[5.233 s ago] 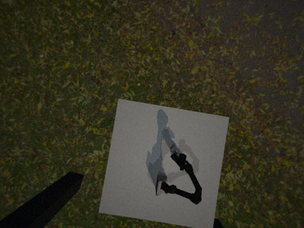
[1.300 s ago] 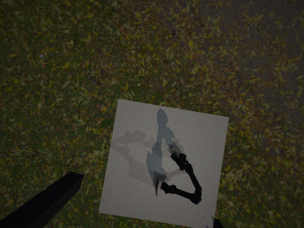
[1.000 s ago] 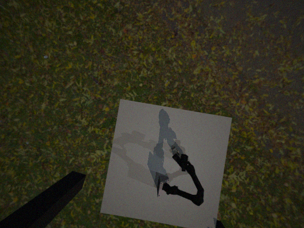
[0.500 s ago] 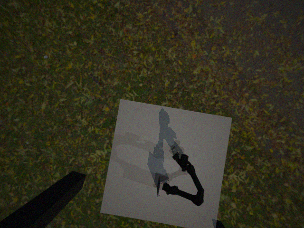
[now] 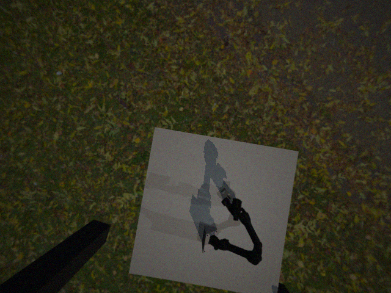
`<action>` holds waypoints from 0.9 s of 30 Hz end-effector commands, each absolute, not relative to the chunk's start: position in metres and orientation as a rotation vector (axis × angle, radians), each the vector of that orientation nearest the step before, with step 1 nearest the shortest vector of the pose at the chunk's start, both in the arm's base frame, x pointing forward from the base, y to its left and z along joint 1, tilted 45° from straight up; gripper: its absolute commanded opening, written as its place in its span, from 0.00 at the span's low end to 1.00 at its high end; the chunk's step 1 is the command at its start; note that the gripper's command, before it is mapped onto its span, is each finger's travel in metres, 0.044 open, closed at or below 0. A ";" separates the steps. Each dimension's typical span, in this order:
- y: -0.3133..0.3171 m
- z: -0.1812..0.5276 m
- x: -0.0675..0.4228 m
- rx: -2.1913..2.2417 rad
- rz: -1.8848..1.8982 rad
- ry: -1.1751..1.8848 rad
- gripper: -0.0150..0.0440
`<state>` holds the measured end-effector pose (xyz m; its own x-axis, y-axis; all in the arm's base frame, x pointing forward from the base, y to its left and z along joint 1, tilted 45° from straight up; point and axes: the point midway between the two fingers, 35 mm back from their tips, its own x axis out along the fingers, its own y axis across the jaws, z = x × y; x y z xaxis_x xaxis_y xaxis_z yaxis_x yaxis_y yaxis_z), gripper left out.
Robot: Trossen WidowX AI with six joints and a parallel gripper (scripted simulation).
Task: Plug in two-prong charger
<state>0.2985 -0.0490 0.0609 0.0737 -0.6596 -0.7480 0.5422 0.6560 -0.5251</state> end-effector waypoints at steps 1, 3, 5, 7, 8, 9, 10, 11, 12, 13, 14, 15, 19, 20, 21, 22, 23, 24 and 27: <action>-0.049 0.060 0.295 -0.120 -0.912 1.188 1.00; -0.049 0.059 0.294 -0.120 -0.912 1.187 1.00; -0.049 0.059 0.294 -0.119 -0.912 1.185 1.00; -0.049 0.059 0.293 -0.119 -0.912 1.183 1.00; -0.049 0.058 0.293 -0.119 -0.913 1.183 1.00; -0.048 0.058 0.292 -0.119 -0.913 1.182 1.00; -0.048 0.058 0.292 -0.119 -0.913 1.181 1.00; -0.048 0.058 0.292 -0.119 -0.913 1.180 1.00; -0.048 0.058 0.292 -0.118 -0.913 1.179 1.00; -0.048 0.057 0.291 -0.118 -0.913 1.178 1.00; -0.048 0.057 0.291 -0.118 -0.913 1.178 1.00; -0.048 0.057 0.291 -0.118 -0.913 1.177 1.00; -0.047 0.057 0.290 -0.118 -0.914 1.175 1.00; -0.047 0.057 0.290 -0.118 -0.914 1.175 1.00; -0.047 0.057 0.290 -0.118 -0.914 1.175 1.00; -0.047 0.057 0.290 -0.118 -0.914 1.175 1.00; -0.047 0.057 0.290 -0.118 -0.914 1.175 1.00; -0.047 0.056 0.289 -0.118 -0.914 1.175 1.00; -0.046 0.055 0.287 -0.117 -0.913 1.175 1.00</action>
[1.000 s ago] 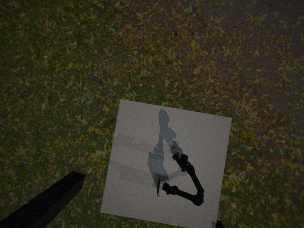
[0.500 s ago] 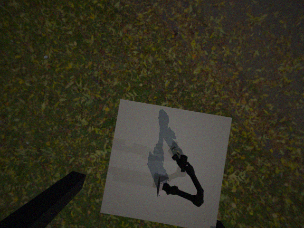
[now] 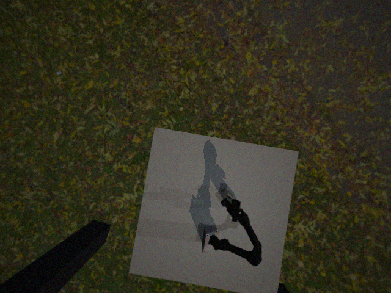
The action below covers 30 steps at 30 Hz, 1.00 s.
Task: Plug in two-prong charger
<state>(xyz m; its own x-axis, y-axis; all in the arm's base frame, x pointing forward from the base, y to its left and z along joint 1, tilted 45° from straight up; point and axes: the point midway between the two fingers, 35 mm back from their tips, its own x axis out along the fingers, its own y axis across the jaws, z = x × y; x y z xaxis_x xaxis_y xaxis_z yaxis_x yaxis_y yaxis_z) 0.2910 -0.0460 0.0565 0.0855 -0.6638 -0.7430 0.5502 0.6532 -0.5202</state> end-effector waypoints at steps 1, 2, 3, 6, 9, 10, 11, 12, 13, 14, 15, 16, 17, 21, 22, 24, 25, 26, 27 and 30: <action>-0.045 0.054 0.286 -0.117 -0.913 1.175 1.00; -0.045 0.053 0.285 -0.117 -0.913 1.175 1.00; -0.044 0.053 0.284 -0.117 -0.913 1.175 1.00; -0.042 0.050 0.280 -0.117 -0.913 1.176 1.00; -0.040 0.048 0.277 -0.117 -0.912 1.176 1.00; -0.040 0.047 0.276 -0.117 -0.912 1.176 1.00; -0.039 0.047 0.275 -0.117 -0.912 1.176 1.00; -0.039 0.046 0.274 -0.117 -0.912 1.177 1.00; -0.038 0.045 0.272 -0.117 -0.912 1.177 1.00; -0.038 0.044 0.271 -0.117 -0.912 1.177 1.00; -0.037 0.044 0.270 -0.117 -0.912 1.177 1.00; -0.036 0.043 0.269 -0.117 -0.912 1.177 1.00; -0.036 0.042 0.268 -0.117 -0.912 1.177 1.00; -0.034 0.039 0.263 -0.117 -0.912 1.177 1.00; -0.033 0.039 0.262 -0.117 -0.912 1.177 1.00; -0.033 0.037 0.259 -0.117 -0.912 1.177 1.00; -0.032 0.037 0.258 -0.117 -0.912 1.177 1.00; -0.032 0.036 0.257 -0.117 -0.912 1.177 1.00; -0.031 0.035 0.256 -0.117 -0.912 1.178 1.00; -0.030 0.033 0.252 -0.117 -0.912 1.178 1.00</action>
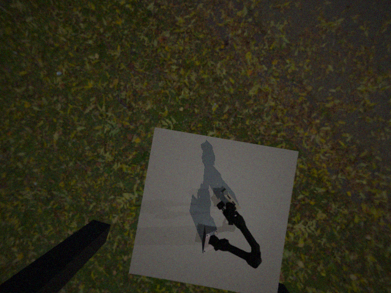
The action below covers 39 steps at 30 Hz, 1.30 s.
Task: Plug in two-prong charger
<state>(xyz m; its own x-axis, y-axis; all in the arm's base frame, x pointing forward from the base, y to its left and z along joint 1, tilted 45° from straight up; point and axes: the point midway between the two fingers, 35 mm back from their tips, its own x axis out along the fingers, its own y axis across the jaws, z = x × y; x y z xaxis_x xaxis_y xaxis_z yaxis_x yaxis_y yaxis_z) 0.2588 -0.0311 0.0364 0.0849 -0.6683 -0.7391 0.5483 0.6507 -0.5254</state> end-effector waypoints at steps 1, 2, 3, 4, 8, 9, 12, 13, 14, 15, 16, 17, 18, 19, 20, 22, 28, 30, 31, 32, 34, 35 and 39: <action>-0.029 0.033 0.251 -0.117 -0.912 1.178 1.00; -0.029 0.032 0.249 -0.117 -0.912 1.178 1.00; -0.029 0.031 0.248 -0.118 -0.913 1.178 1.00; -0.028 0.031 0.247 -0.118 -0.913 1.178 1.00; -0.027 0.028 0.243 -0.118 -0.913 1.178 1.00; -0.027 0.028 0.243 -0.118 -0.913 1.178 1.00; -0.025 0.035 0.248 -0.153 -0.908 1.136 1.00; -0.021 0.040 0.248 -0.185 -0.902 1.085 1.00; -0.016 0.048 0.249 -0.224 -0.893 1.016 1.00; -0.010 0.056 0.250 -0.259 -0.881 0.946 1.00; -0.005 0.064 0.250 -0.290 -0.867 0.873 1.00; 0.002 0.072 0.251 -0.317 -0.850 0.800 1.00; 0.008 0.080 0.250 -0.341 -0.830 0.726 1.00; 0.014 0.087 0.250 -0.356 -0.814 0.668 1.00; 0.017 0.091 0.250 -0.364 -0.803 0.633 1.00; 0.018 0.092 0.250 -0.366 -0.799 0.621 1.00; 0.018 0.092 0.250 -0.366 -0.799 0.621 1.00; 0.018 0.092 0.250 -0.366 -0.799 0.621 1.00; 0.018 0.092 0.250 -0.366 -0.799 0.621 1.00; 0.018 0.092 0.250 -0.366 -0.799 0.621 1.00; 0.018 0.092 0.250 -0.366 -0.799 0.621 1.00; 0.018 0.092 0.250 -0.366 -0.799 0.621 1.00; 0.018 0.092 0.250 -0.366 -0.799 0.621 1.00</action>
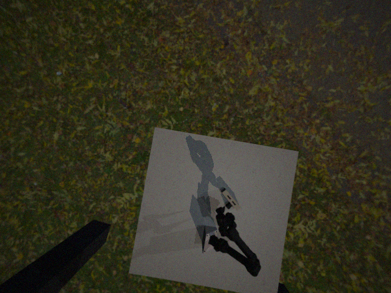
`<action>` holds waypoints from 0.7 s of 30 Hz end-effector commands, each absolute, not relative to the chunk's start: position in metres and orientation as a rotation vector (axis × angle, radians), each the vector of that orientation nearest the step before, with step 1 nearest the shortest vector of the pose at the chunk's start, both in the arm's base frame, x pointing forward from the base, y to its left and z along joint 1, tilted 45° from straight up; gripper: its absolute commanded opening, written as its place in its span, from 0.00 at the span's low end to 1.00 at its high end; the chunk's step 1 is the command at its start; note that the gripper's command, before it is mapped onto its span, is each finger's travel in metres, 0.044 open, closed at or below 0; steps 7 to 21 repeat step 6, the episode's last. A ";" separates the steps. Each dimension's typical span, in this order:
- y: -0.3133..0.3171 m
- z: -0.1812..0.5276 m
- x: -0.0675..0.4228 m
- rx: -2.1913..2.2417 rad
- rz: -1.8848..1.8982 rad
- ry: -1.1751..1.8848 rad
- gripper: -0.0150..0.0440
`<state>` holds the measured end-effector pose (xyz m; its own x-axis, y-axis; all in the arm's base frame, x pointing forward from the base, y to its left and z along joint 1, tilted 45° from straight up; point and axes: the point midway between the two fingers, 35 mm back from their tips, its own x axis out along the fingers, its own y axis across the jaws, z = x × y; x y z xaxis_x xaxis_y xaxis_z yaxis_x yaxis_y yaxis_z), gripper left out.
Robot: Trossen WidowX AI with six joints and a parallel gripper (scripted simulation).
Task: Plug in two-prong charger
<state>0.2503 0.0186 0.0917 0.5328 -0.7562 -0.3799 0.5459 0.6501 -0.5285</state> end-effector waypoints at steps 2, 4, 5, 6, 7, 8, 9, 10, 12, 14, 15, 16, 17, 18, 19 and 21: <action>0.018 0.092 0.250 -0.366 -0.799 0.621 1.00; 0.018 0.092 0.250 -0.366 -0.799 0.621 1.00; 0.018 0.092 0.250 -0.366 -0.799 0.621 1.00; 0.018 0.092 0.250 -0.366 -0.799 0.621 1.00; 0.018 0.092 0.250 -0.366 -0.799 0.621 1.00; 0.018 0.092 0.250 -0.366 -0.799 0.621 1.00; 0.018 0.092 0.250 -0.366 -0.799 0.621 1.00; 0.018 0.092 0.250 -0.366 -0.799 0.621 1.00; 0.018 0.092 0.250 -0.366 -0.799 0.621 1.00; 0.018 0.092 0.250 -0.366 -0.799 0.621 1.00; 0.018 0.092 0.250 -0.366 -0.799 0.621 1.00; 0.018 0.092 0.250 -0.366 -0.799 0.621 1.00; 0.018 0.092 0.250 -0.366 -0.799 0.621 1.00; 0.018 0.092 0.250 -0.366 -0.799 0.621 1.00; 0.018 0.092 0.250 -0.366 -0.799 0.621 1.00; 0.018 0.092 0.250 -0.366 -0.799 0.621 1.00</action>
